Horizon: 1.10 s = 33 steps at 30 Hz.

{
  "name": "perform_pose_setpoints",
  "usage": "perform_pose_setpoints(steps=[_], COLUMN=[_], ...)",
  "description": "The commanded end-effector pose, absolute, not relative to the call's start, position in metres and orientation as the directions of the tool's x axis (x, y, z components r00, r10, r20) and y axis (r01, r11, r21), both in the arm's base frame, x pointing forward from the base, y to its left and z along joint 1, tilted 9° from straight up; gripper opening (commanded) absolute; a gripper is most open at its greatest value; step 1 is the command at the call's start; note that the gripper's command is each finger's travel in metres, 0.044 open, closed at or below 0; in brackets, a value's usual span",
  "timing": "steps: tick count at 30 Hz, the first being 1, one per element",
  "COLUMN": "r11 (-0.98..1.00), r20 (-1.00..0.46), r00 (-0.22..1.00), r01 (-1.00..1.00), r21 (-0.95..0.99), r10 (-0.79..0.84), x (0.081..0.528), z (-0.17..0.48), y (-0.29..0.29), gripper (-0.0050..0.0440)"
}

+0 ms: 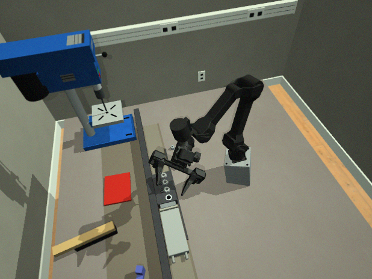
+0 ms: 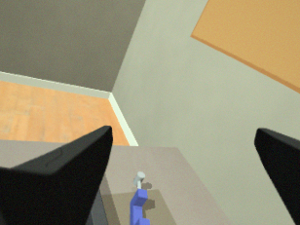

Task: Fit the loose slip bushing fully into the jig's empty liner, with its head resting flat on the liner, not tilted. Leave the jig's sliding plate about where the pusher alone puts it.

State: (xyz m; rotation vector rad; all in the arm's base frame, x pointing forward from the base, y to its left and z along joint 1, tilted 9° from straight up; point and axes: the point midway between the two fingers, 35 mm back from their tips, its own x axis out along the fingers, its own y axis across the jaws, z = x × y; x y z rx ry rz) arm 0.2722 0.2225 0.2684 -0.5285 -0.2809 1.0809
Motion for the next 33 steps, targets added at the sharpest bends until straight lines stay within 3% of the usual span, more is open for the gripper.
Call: perform_pose_setpoints(steps=[1, 17, 20, 26, 32, 33], r11=[0.367, 0.367, 0.39, 0.557, 0.682, 0.682], r20=[-0.022, -0.022, -0.053, -0.369, -0.682, -0.682], r00=[0.452, 0.452, 0.492, 0.712, 0.679, 0.679], r01=[-0.752, -0.752, -0.747, -0.7, -0.635, -0.635], r21=[-0.547, -0.547, -0.539, -0.447, -0.362, -0.362], r10=[0.892, 0.892, 0.869, 0.598, 0.271, 0.271], x=[0.271, 0.271, 0.284, 0.348, 0.354, 0.354], z=[0.275, 0.275, 0.268, 0.185, 0.101, 0.101], y=[0.222, 0.222, 0.216, 0.13, 0.025, 0.025], gripper=[0.04, 0.04, 0.044, 0.044, 0.044, 0.044])
